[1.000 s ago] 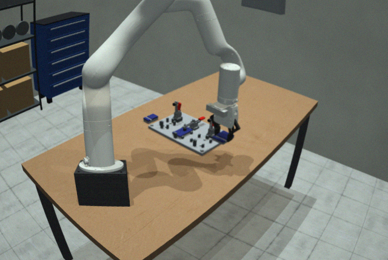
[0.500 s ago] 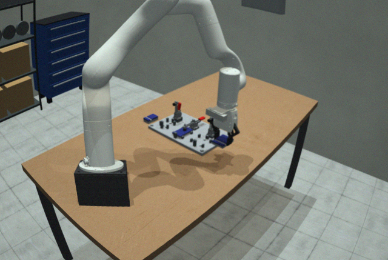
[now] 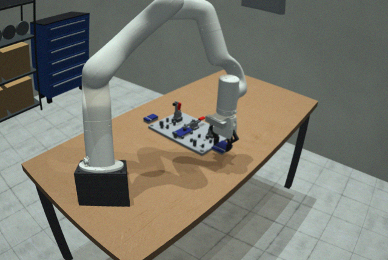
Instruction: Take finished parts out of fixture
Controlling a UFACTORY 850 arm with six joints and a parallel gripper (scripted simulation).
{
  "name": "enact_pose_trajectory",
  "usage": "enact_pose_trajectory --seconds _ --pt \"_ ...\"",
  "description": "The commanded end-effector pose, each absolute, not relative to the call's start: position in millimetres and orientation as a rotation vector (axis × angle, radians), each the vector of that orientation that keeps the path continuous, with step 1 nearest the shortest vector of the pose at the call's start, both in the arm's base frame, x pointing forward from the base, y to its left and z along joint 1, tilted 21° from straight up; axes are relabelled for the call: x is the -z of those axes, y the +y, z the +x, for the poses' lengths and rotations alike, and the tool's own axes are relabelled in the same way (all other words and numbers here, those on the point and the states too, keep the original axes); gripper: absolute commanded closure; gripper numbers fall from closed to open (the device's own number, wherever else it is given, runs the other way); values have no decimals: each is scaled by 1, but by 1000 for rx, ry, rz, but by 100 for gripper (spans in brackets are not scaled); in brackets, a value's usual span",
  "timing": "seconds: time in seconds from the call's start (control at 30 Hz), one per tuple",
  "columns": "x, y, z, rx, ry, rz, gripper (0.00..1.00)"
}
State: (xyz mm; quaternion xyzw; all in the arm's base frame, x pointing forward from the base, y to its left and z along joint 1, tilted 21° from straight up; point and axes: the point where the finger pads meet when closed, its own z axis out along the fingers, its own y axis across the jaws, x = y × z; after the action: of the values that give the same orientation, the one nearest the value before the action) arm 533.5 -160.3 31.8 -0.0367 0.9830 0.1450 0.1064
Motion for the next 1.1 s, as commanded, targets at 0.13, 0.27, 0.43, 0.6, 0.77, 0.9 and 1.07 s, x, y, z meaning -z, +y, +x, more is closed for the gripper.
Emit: enact_pose_trajectory --seconds 0.13,0.27,0.43,0.6,0.77,0.9,1.07 --pt "-16 -156 538 -426 2893 -108 100" --pt "-10 -154 539 -426 2893 -108 100" --pt "-8 -153 540 -426 2893 -108 100" --pt "-6 -152 540 -426 2893 -108 100" --pt "-5 -152 540 -426 2893 -108 100" --pt "-5 -152 540 -426 2893 -108 100" --pt "-5 -152 540 -426 2893 -108 100"
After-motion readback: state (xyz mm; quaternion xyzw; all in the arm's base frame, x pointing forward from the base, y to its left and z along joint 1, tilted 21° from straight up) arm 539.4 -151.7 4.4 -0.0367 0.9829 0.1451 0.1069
